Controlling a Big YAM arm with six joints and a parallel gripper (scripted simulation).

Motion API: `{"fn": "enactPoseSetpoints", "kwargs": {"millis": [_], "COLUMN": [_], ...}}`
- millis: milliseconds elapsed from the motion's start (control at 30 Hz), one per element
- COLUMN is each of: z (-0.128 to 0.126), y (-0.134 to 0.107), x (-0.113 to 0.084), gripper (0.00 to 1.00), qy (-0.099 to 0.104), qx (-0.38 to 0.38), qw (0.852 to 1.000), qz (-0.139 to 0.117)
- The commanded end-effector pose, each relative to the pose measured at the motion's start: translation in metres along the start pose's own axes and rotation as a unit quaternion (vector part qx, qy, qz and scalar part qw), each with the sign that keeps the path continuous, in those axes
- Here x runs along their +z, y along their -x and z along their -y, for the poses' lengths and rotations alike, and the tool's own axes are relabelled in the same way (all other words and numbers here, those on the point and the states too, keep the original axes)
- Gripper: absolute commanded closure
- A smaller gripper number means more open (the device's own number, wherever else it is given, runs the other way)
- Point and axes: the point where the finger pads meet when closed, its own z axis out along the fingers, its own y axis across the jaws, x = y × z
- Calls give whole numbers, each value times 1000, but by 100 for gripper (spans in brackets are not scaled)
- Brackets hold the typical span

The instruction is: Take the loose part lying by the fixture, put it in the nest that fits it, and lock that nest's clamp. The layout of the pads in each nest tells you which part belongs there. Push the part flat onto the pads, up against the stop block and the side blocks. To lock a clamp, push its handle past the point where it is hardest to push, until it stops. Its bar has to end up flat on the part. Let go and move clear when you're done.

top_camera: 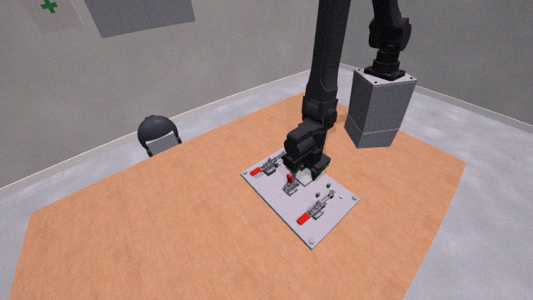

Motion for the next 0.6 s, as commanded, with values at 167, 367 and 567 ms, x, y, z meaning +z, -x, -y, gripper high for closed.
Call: {"fn": "enactPoseSetpoints", "kwargs": {"millis": [167, 367, 567], "z": [4, 5, 5], "y": [6, 4, 4], "x": [5, 7, 7], "gripper": [100, 100, 100], "qy": [1, 1, 1], "qx": [-2, -1, -1], "qw": [1000, 1000, 1000], "qz": [6, 2, 2]}}
